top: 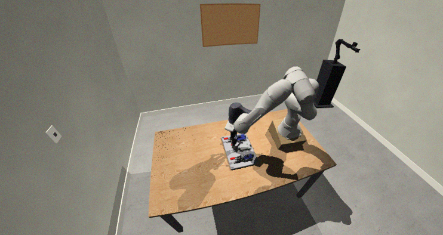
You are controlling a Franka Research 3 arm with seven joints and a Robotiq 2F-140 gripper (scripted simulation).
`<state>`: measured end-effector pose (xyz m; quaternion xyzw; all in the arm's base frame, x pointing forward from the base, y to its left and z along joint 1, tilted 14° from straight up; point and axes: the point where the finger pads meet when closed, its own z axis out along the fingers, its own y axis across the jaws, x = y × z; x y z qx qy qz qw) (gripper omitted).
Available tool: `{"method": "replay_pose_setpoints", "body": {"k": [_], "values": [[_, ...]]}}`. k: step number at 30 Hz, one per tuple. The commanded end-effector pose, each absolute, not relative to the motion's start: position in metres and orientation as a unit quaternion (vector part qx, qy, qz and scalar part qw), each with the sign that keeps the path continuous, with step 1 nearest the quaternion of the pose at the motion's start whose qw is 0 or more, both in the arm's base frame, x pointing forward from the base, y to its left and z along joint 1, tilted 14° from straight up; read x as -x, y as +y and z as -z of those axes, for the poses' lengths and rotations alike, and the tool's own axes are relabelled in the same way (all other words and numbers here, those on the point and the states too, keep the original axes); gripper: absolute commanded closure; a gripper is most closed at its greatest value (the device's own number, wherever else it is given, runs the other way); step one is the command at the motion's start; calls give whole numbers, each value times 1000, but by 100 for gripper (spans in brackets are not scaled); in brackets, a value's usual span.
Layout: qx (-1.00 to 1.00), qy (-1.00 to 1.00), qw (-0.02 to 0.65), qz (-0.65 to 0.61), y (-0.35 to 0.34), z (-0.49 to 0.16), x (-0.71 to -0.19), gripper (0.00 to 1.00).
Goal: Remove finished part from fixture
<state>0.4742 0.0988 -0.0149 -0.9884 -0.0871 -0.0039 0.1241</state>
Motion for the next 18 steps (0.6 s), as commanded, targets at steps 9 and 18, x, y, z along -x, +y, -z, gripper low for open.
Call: {"method": "replay_pose_setpoints", "body": {"k": [9, 18], "values": [[989, -86, 123, 0, 97, 15, -465, 100], [989, -86, 123, 0, 96, 15, -462, 100]]}}
